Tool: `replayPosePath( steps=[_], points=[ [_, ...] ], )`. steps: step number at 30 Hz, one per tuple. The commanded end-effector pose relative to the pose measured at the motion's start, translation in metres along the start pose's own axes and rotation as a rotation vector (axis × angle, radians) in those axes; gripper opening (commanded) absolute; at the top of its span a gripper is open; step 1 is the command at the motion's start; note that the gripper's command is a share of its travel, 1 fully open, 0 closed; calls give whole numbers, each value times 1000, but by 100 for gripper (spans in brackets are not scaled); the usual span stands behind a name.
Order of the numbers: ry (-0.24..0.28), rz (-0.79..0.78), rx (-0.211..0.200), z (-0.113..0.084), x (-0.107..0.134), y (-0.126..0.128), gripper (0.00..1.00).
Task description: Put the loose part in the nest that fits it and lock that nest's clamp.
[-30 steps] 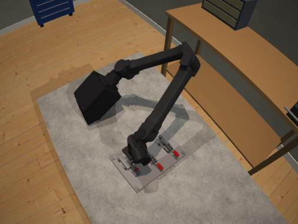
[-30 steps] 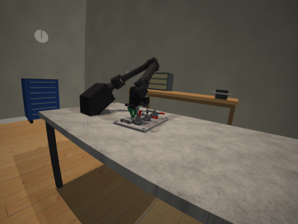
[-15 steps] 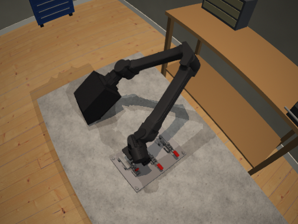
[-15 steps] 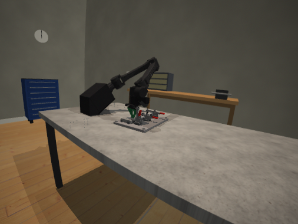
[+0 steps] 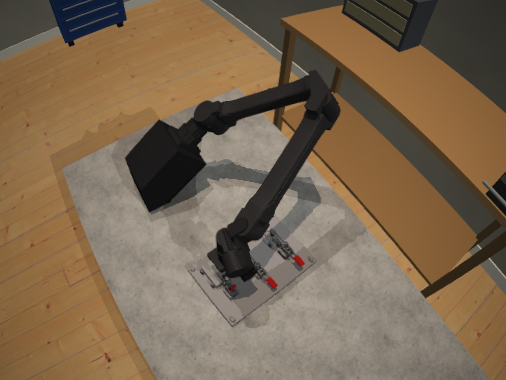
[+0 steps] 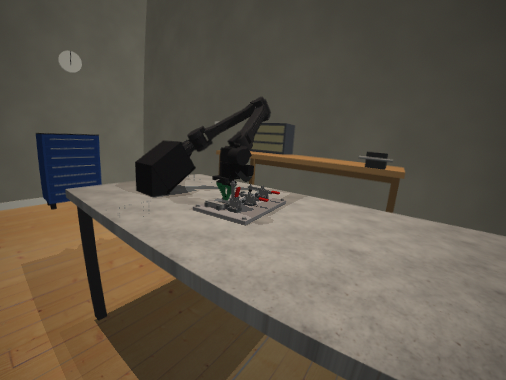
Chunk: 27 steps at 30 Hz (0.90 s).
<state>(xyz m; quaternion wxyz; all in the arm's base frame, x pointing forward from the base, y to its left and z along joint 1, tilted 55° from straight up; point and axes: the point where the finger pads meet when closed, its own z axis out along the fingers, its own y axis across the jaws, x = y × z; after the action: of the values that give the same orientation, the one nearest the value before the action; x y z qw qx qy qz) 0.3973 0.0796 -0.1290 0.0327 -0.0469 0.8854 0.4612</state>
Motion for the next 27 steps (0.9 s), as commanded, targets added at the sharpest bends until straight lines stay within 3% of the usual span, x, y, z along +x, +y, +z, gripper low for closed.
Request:
replayPosePath(
  steps=[1, 27],
  points=[
    [10, 0, -4, 7, 4, 5, 0],
    [11, 17, -6, 10, 8, 1, 0]
  ],
)
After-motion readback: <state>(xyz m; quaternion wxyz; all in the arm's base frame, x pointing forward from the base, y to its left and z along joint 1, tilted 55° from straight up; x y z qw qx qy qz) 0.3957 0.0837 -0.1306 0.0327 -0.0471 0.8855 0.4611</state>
